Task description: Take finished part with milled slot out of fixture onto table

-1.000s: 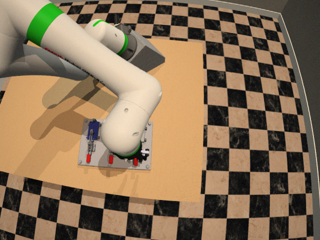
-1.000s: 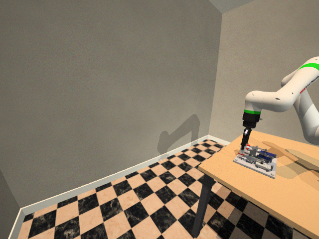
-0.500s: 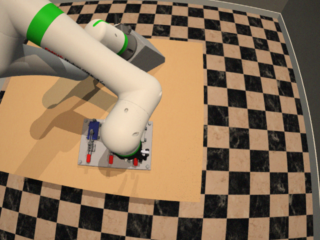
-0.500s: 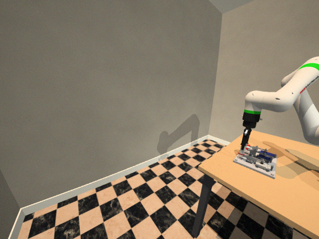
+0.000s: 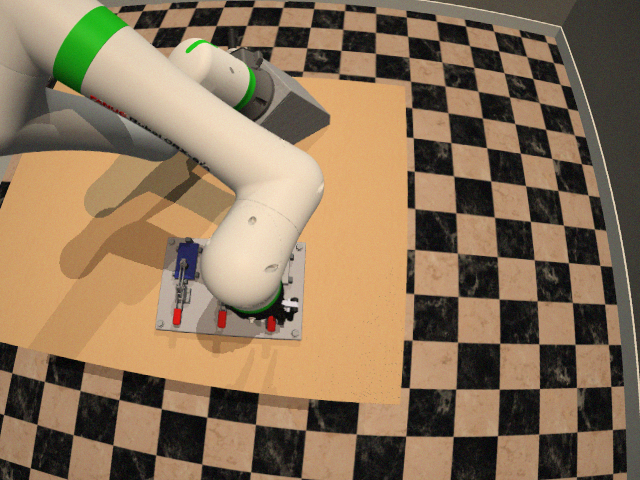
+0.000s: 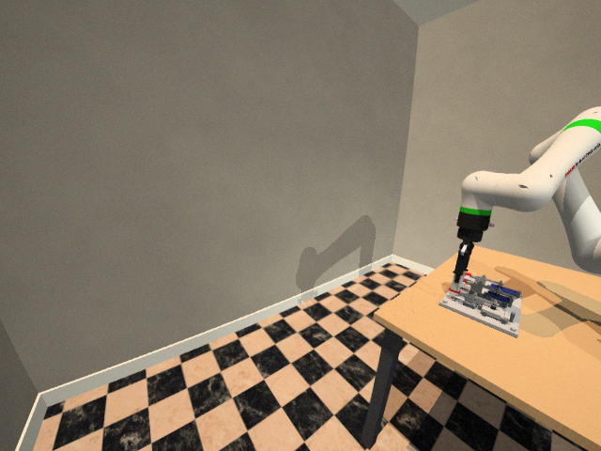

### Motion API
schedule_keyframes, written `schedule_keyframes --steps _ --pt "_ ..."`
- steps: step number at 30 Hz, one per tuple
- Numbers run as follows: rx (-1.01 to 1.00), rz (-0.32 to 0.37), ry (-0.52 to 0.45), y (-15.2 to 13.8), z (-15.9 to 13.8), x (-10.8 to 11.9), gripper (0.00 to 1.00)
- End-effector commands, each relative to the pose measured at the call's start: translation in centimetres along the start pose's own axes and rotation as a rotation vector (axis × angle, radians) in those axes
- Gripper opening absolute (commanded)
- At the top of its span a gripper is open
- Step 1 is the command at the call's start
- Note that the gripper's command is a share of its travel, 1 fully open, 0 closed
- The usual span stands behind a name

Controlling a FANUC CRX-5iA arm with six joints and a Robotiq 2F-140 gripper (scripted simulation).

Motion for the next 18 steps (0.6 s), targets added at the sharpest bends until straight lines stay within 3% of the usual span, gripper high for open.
schedule_keyframes --steps 1,18 --pt "0.000 0.000 0.000 0.0 0.0 0.0 0.28" --pt "0.000 0.000 0.000 0.0 0.0 -2.2 0.28"
Point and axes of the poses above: the point where the finger pads meet when closed, its own x axis back along the fingers, its own y axis across the jaws, z = x × y, the point moved 4 cm from there along x, back along the fingers, and after that the axes turned 3 degrees about x, right-handed, at the moved point
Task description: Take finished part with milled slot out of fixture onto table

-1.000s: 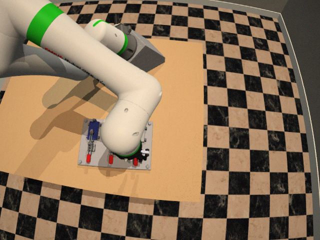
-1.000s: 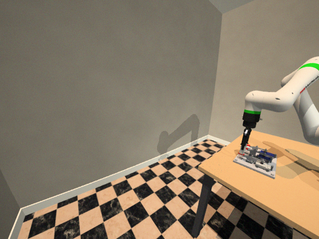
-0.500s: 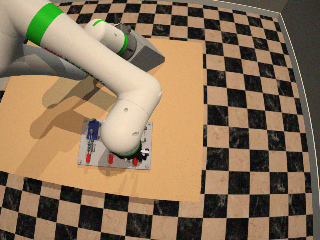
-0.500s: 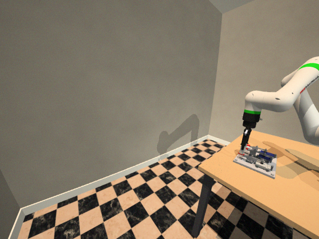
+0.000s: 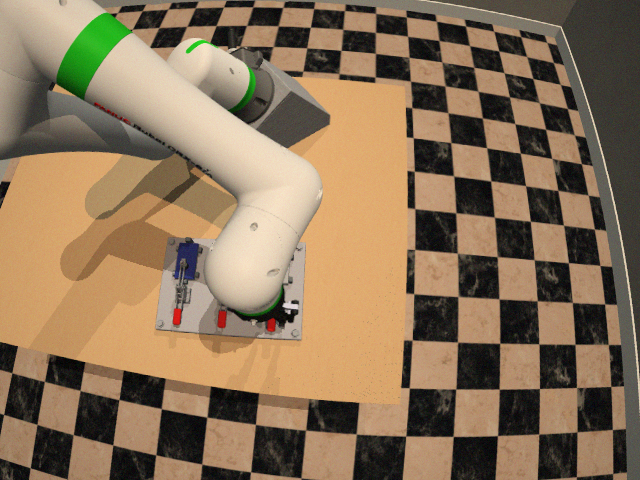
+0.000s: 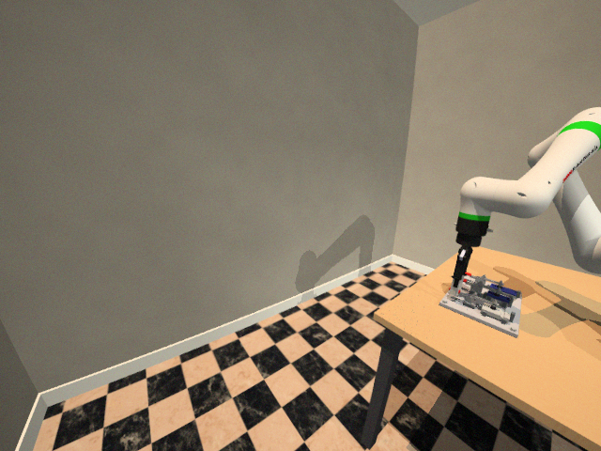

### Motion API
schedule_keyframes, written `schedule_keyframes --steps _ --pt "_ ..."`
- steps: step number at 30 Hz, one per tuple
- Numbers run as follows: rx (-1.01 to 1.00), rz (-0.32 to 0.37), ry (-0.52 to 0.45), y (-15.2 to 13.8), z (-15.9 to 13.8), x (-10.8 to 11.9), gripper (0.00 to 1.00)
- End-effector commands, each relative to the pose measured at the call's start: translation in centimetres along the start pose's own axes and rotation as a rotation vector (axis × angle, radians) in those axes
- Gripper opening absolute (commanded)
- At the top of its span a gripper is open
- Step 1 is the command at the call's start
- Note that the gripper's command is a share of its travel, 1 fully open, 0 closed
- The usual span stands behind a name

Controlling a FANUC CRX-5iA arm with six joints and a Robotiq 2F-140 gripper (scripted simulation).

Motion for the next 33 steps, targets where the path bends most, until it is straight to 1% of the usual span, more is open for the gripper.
schedule_keyframes --steps 1,8,33 --pt "0.000 0.000 0.001 -0.02 0.02 -0.49 0.28" --pt "0.000 0.000 0.001 -0.02 0.03 -0.91 0.28" --pt "0.000 0.000 0.001 -0.02 0.03 -0.92 0.28"
Point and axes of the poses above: the point where the finger pads meet when closed, its own x axis back along the fingers, its own y axis across the jaws, z = x × y, the point moved 4 cm from there along x, back along the fingers, and after that the axes turned 3 degrees about x, right-handed, at the moved point
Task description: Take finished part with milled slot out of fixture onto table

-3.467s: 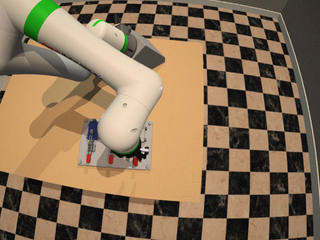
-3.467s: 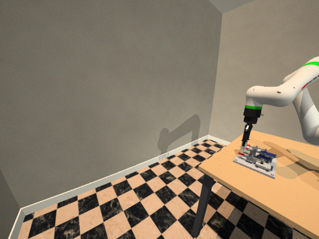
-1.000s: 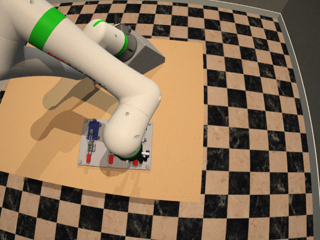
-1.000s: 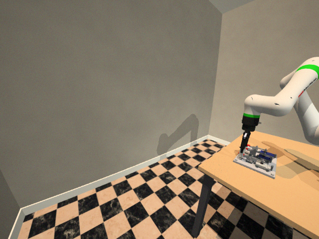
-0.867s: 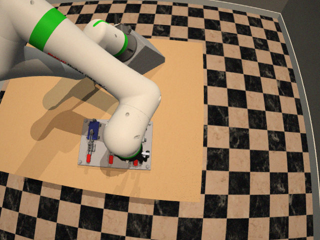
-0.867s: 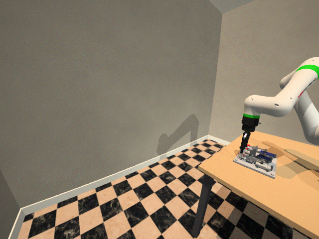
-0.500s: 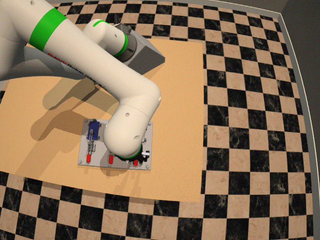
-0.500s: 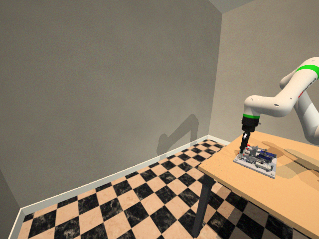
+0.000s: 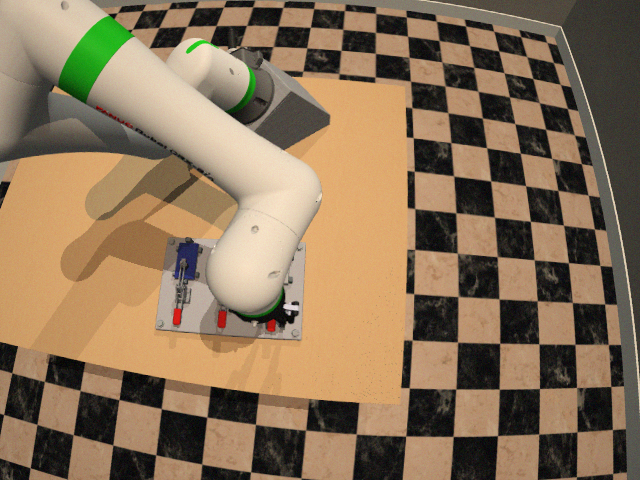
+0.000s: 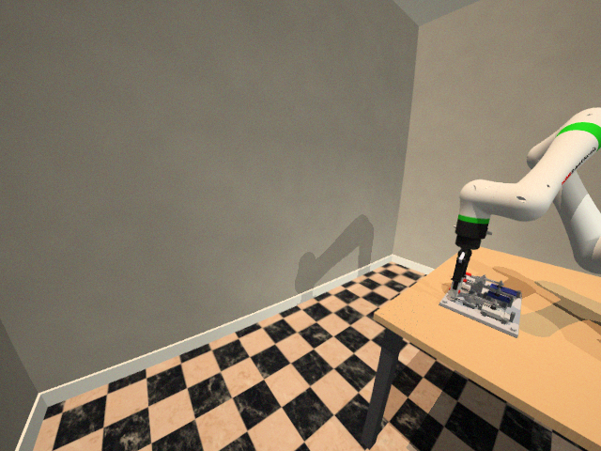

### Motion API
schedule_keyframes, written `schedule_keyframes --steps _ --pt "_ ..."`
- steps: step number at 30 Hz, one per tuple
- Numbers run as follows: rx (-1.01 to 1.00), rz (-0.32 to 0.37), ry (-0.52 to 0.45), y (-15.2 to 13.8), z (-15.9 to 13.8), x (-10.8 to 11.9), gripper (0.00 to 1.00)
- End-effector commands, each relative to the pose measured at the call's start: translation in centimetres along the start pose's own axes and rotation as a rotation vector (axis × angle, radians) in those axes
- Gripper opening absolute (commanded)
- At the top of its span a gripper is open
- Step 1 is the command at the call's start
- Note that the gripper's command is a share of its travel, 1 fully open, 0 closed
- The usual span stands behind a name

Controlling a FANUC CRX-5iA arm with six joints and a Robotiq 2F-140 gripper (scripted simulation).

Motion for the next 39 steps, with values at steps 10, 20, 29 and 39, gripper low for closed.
schedule_keyframes --steps 10,20,29,39 --pt "0.000 0.000 0.000 -0.01 0.01 0.02 0.28" --pt "0.000 0.000 0.000 -0.01 0.01 0.02 0.11" --pt "0.000 0.000 0.000 -0.01 0.01 0.02 0.11" --pt "0.000 0.000 0.000 -0.01 0.01 0.02 0.11"
Point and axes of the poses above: the point where the finger pads meet when closed, its own x axis back along the fingers, its own y axis across the jaws, z = x × y, the point moved 4 cm from there along x, back along the fingers, and after that the axes turned 3 degrees about x, right-handed, at the moved point
